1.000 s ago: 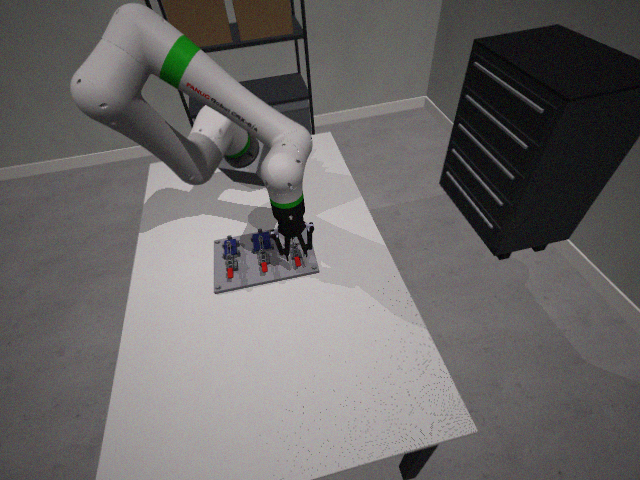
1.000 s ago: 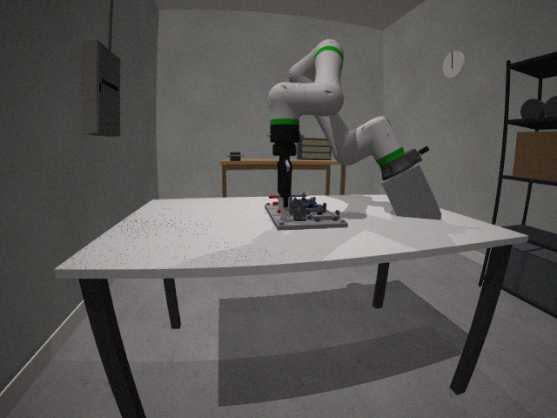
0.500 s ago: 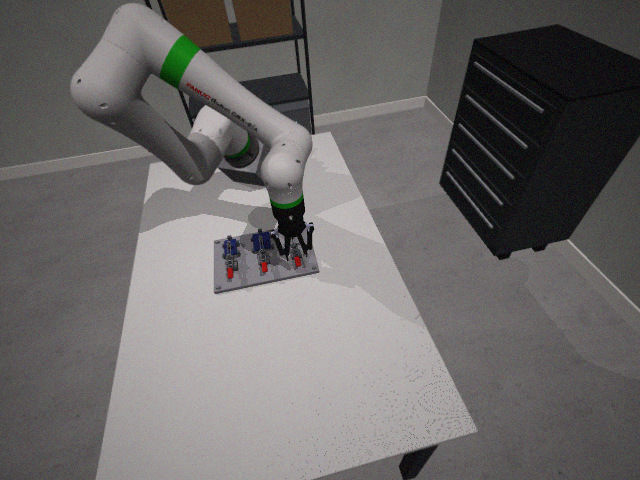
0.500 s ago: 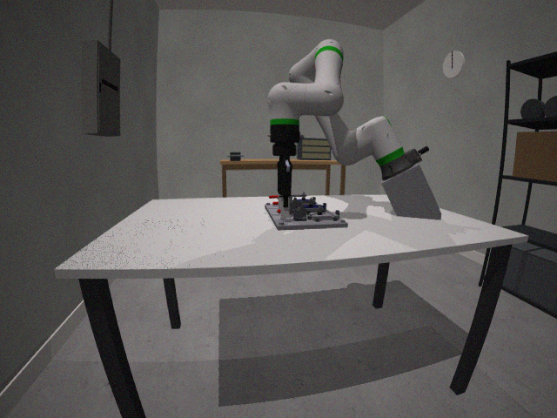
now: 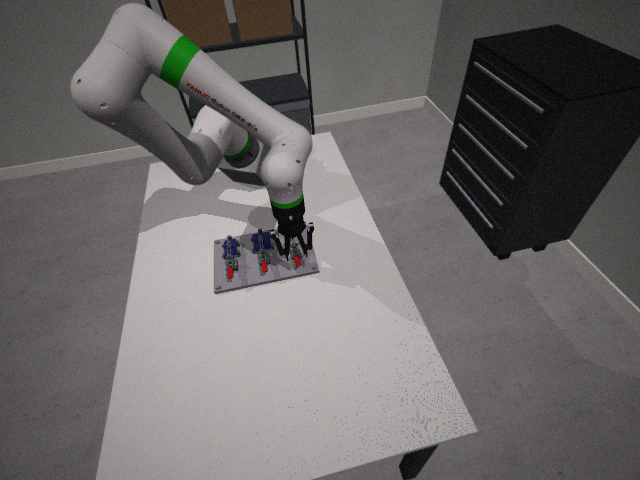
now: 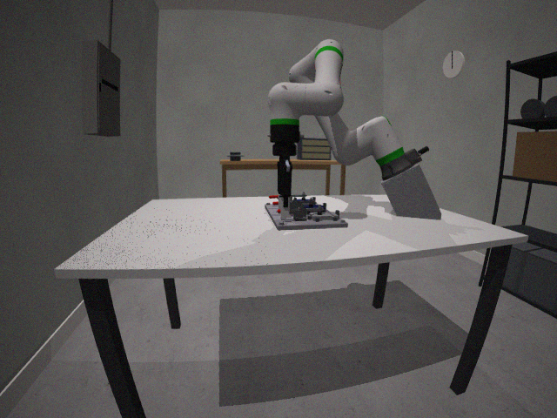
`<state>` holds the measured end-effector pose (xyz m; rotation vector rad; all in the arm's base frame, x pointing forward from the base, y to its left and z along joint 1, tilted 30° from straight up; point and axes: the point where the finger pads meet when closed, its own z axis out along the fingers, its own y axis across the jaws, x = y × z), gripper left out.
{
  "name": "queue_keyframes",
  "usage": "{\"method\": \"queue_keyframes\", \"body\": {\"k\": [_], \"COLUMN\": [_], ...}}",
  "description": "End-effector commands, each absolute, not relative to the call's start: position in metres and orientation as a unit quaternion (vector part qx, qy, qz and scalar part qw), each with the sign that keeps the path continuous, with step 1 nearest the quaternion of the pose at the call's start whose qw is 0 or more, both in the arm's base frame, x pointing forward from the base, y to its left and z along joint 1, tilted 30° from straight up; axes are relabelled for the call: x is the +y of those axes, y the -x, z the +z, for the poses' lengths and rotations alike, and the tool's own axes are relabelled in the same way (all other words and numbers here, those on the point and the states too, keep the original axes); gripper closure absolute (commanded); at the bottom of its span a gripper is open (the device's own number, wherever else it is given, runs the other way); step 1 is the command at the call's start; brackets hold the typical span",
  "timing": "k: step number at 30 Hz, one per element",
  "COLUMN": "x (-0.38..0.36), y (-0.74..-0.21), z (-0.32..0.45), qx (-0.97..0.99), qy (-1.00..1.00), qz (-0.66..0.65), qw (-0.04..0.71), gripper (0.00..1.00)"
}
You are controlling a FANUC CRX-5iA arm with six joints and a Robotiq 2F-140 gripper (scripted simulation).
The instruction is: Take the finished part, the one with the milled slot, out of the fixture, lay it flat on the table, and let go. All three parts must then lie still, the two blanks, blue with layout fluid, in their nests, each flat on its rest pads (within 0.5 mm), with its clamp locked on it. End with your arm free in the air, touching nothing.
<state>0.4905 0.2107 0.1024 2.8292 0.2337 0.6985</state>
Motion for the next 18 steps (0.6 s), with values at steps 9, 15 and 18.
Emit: {"method": "queue_keyframes", "body": {"k": [9,15,18], "x": [0.2109,0.2109,0.2109], "y": [-0.4905,-0.4905,-0.4905], "z": [0.1026,0.1026,0.1026], "qx": [0.08,0.08,0.08], "qy": [-0.962,-0.962,-0.962], "qz": [0.238,0.238,0.238], "qw": [0.109,0.109,0.109], "gripper": [0.89,0.89,0.89]}}
